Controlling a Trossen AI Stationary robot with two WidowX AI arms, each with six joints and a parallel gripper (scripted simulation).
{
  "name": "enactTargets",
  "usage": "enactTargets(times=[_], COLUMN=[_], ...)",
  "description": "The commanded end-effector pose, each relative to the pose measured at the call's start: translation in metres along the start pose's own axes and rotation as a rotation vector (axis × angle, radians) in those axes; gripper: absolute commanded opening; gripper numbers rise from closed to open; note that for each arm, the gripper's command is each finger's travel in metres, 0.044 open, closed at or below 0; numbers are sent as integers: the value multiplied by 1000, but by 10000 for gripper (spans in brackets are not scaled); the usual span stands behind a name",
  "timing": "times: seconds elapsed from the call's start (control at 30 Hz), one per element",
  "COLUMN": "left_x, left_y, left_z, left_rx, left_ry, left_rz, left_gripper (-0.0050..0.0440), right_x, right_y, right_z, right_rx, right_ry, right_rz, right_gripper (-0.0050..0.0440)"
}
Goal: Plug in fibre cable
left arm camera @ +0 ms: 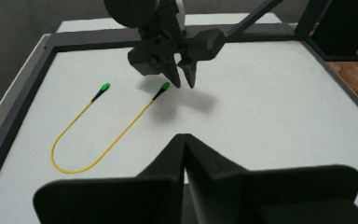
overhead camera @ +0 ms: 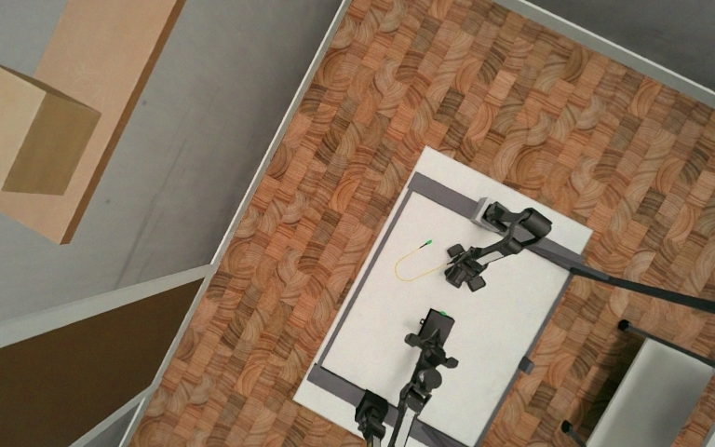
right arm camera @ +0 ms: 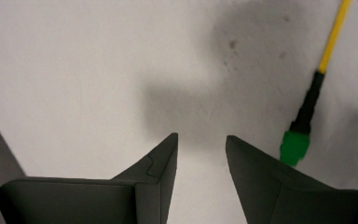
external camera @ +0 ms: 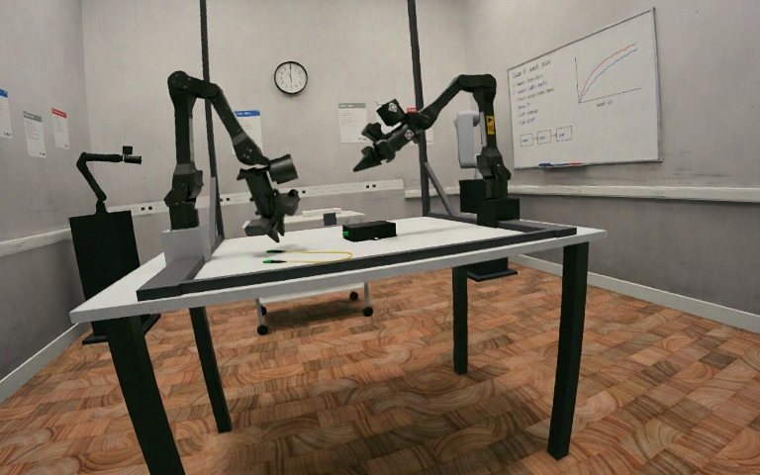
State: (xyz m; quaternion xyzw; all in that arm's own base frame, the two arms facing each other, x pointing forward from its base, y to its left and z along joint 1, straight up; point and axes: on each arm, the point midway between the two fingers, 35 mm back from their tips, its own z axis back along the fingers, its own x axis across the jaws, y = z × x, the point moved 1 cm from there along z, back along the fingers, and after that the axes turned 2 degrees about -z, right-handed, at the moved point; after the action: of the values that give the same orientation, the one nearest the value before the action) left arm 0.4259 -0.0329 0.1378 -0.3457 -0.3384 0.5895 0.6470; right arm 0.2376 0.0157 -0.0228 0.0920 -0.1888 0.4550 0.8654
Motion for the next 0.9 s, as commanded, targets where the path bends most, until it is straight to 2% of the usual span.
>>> enactTargets(times=[0.0, 0.03, 0.53, 0.6, 0.87], left_x=[1, 1, 1, 1, 1], left_y=[-9, -9, -9, -9, -9], left_z=[4, 4, 4, 4, 4], left_rx=[-25, -25, -25, -25, -25], left_ry=[-3, -3, -3, -3, -3], left_rz=[3, 3, 3, 3, 3], left_gripper=[-50, -50, -50, -50, -50], right_x=[3, 3, 7, 7, 9], right_y=[-6, -6, -11, -11, -13], right_z=[2, 2, 3, 3, 4], right_rx=[5, 5, 49, 49, 99], right_ry=[17, 17, 89, 89, 119], right_rz=[186, 186, 937, 937, 1359], right_gripper=[146, 146, 146, 146, 146])
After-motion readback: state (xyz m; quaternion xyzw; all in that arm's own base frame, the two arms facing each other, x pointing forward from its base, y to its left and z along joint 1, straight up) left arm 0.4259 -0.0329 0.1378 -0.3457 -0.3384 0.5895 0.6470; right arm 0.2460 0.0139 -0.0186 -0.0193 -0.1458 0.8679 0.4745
